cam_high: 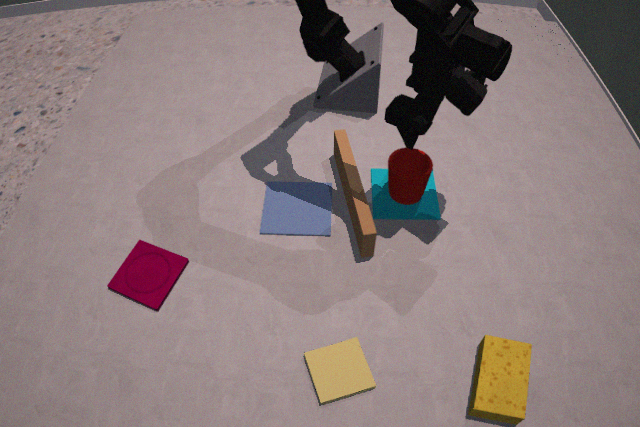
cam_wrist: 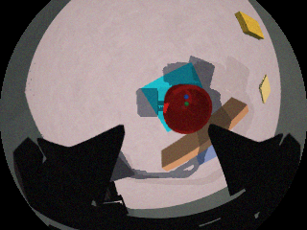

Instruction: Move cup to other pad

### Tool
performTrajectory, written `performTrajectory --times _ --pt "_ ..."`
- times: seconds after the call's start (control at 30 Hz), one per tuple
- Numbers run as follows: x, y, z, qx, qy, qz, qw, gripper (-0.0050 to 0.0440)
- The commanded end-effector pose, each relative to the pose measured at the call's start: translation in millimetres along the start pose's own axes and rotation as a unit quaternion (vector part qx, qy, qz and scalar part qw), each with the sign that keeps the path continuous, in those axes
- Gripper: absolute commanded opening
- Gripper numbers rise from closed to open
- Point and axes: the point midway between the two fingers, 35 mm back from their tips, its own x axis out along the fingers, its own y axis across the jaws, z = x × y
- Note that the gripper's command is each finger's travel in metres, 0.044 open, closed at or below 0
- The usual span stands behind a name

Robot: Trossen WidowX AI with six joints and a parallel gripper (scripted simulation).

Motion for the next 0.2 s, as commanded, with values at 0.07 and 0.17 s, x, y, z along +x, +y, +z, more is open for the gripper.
performTrajectory --times 0.07,0.17 --pt "-29.4 -2.4 -0.1 0.011 -0.017 -0.001 1.0 0.044" --pt "-30.1 -1.7 0.0 0.011 -0.017 -0.001 1.0 0.044"
